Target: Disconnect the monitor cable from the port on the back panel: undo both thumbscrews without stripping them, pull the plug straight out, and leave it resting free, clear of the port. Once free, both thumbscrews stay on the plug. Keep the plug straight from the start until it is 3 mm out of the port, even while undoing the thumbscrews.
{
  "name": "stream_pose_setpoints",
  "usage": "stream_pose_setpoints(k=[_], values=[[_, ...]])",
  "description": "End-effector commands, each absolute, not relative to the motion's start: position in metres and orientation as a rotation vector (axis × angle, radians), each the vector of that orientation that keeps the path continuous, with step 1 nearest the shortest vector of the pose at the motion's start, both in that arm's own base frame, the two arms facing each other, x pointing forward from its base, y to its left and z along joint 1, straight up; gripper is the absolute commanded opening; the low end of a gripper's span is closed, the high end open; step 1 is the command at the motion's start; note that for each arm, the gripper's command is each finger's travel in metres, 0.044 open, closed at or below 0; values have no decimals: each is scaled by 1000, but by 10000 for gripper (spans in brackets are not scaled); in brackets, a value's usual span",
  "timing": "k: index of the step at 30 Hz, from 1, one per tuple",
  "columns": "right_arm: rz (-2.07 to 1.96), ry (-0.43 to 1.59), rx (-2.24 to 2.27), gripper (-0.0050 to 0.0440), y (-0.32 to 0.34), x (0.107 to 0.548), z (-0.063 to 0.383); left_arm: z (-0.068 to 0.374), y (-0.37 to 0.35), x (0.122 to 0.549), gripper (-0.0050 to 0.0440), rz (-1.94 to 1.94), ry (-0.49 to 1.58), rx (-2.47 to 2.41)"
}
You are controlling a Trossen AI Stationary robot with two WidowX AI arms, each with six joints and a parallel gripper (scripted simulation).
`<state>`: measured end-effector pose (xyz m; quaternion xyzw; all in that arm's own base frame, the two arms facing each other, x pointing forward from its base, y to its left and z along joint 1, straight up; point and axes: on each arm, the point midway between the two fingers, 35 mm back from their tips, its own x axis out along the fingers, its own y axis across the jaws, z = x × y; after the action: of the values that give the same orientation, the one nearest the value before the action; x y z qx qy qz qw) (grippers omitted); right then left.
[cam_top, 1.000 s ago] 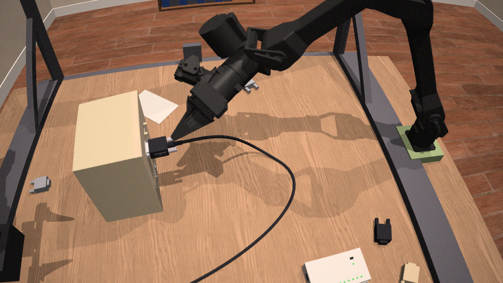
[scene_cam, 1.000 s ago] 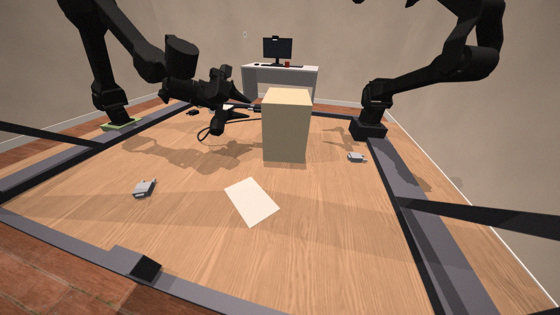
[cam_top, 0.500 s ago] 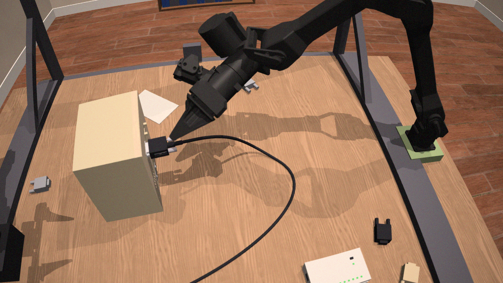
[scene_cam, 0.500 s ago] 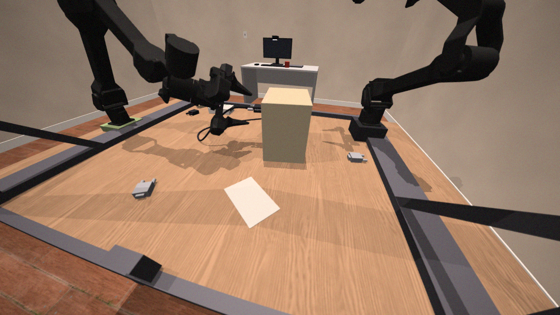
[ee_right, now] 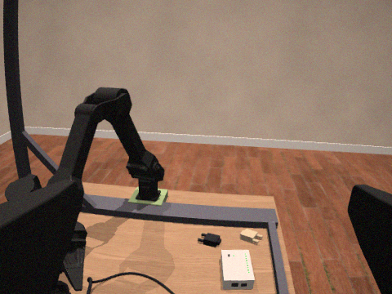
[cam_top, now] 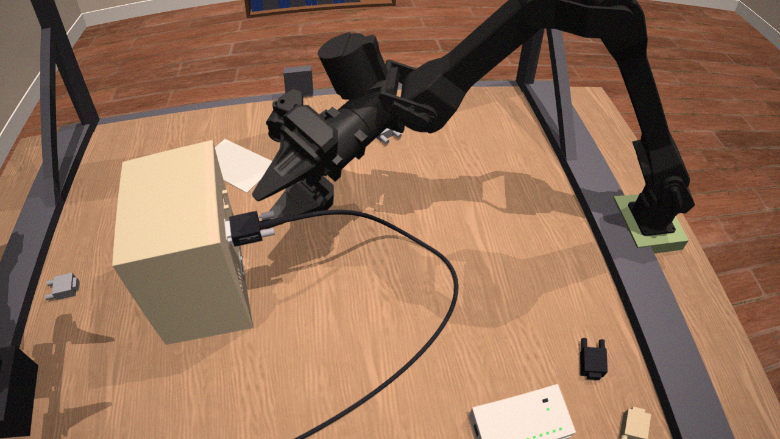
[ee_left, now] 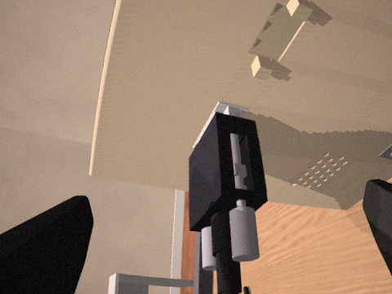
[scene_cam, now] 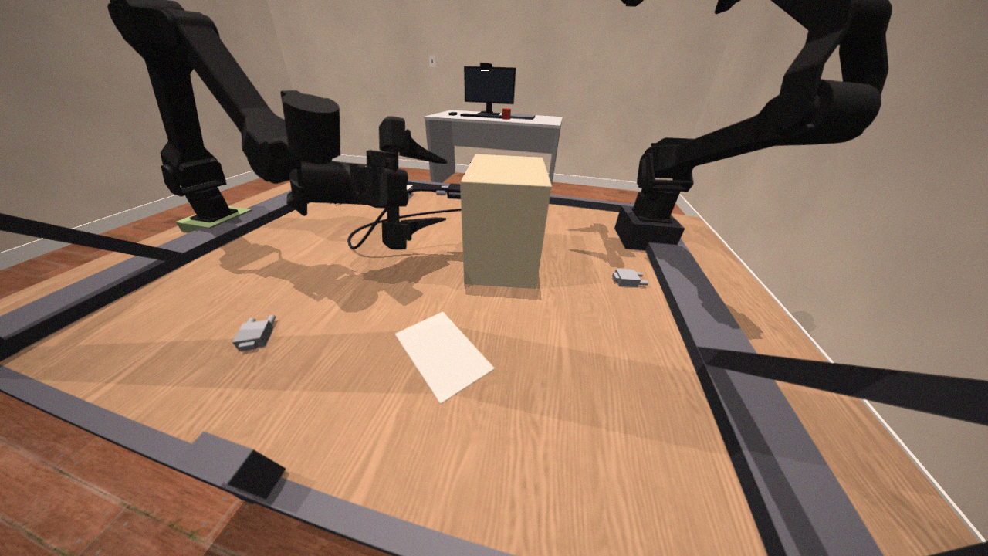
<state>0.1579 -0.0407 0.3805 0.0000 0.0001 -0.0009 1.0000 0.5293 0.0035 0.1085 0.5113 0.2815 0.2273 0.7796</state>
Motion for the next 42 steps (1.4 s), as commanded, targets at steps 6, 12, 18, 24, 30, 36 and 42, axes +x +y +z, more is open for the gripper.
stream_pose_setpoints(k=[6, 12, 18, 24, 30, 36, 42], values=[[0, -1, -5, 440, -39, 158, 383, 113, 1, 524, 440, 579, 605, 1289], [0, -1, -5, 440, -39, 158, 383, 112, 0, 522, 368, 582, 607, 1295], [0, -1, -5, 440, -39, 158, 383, 112, 0, 522, 224, 582, 607, 1295], [0, -1, -5, 440, -39, 158, 383, 113, 0, 523, 272, 580, 604, 1291], [0, -1, -5, 440, -39, 158, 383, 115, -10, 534, 416, 581, 605, 1292], [0, -1, -5, 440, -39, 158, 383, 119, -20, 544, 440, 582, 606, 1293], [0, -1, -5, 440, -39, 158, 383, 193, -22, 551, 440, 595, 587, 1277]])
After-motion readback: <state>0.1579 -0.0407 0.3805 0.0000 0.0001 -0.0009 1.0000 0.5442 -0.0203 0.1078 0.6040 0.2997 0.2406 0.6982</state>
